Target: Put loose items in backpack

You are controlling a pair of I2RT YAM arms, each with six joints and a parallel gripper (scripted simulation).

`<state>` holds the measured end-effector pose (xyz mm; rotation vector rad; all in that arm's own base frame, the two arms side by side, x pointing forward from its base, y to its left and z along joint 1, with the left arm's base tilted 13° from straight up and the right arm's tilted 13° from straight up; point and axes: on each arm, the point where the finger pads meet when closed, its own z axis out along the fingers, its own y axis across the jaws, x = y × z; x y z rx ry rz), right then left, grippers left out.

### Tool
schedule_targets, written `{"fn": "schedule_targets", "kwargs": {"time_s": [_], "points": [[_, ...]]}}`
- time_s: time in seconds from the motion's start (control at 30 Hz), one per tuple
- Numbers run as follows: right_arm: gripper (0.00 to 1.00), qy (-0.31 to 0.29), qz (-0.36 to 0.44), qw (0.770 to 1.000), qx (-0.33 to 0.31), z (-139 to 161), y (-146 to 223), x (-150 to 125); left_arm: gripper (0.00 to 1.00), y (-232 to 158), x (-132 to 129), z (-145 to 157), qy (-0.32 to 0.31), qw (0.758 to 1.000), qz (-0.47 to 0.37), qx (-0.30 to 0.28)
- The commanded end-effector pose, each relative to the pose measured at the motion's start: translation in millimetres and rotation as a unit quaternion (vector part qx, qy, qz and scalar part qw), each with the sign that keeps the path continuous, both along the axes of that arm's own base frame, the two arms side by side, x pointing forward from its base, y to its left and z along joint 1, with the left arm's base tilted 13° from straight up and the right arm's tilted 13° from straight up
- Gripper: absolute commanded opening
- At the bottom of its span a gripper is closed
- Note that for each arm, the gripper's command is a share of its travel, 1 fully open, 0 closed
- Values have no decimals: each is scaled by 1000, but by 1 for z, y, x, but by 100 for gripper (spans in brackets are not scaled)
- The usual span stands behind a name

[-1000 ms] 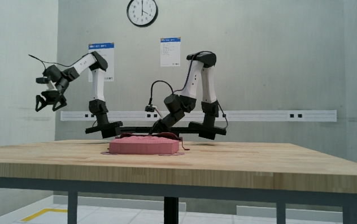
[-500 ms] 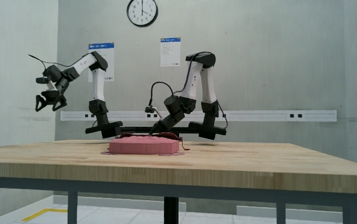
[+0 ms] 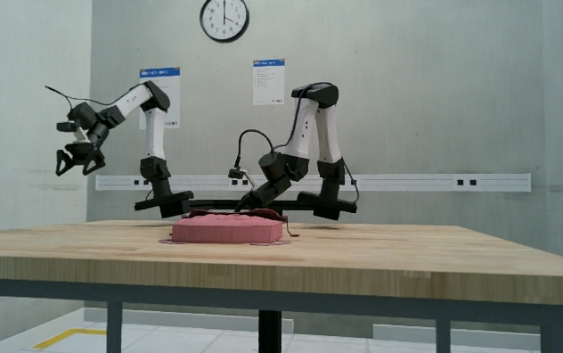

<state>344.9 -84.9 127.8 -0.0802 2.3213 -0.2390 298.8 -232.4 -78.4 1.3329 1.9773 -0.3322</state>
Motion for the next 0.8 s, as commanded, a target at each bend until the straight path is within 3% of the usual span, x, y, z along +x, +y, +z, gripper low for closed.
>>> {"fn": "schedule_targets", "kwargs": {"time_s": [0.0, 0.27, 0.3, 0.6, 0.63, 0.77], "points": [[90, -15, 4, 1000, -4, 13, -1, 8, 13, 7, -2, -10, 8, 1000, 3, 14], [90, -15, 4, 1000, -4, 13, -1, 8, 13, 11, -7, -14, 13, 1000, 3, 17], [90, -15, 4, 1000, -4, 13, -1, 8, 13, -4, 7, 5, -10, 1000, -5, -8], [90, -15, 4, 1000, -4, 13, -1, 8, 13, -4, 4, 4, -10, 1000, -5, -8], [90, -15, 4, 1000, -4, 13, -1, 8, 20, -4, 4, 4, -10, 1000, -5, -8], [90, -15, 4, 1000, -4, 13, -1, 8, 20, -4, 4, 4, -10, 1000, -5, -8]]}}
